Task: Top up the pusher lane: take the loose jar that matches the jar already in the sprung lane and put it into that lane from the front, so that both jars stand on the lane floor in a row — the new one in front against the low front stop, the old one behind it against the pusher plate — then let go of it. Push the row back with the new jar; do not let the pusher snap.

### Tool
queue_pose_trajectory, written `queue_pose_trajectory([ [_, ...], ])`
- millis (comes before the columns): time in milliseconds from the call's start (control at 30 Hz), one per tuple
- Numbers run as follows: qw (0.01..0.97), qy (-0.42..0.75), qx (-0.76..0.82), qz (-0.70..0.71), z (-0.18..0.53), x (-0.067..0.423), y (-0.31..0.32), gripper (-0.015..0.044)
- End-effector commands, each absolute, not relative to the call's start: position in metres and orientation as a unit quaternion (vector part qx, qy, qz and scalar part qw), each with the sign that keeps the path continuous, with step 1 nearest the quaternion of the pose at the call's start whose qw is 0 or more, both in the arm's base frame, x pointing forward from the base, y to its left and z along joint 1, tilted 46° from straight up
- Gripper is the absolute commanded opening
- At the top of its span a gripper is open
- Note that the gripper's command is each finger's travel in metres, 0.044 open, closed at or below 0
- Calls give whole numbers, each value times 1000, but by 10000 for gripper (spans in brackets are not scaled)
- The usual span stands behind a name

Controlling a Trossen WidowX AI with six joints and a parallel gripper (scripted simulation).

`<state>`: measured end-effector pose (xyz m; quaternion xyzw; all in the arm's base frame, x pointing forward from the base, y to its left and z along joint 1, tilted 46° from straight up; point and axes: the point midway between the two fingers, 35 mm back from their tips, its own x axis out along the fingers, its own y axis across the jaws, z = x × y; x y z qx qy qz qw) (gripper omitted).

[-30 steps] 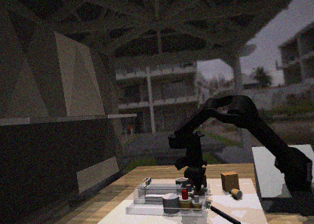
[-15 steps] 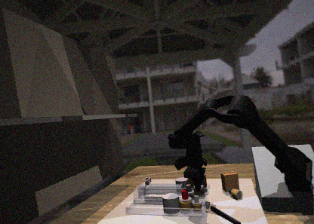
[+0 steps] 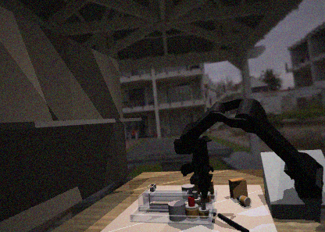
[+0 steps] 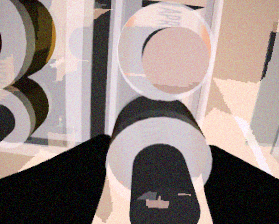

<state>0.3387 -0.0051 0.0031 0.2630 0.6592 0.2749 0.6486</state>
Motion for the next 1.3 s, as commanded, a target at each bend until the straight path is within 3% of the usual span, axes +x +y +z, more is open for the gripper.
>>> queue_pose_trajectory([
  [0,657,648,265,279,6,345,-5,0],
  [1267,657,648,265,279,5,348,-5,0],
])
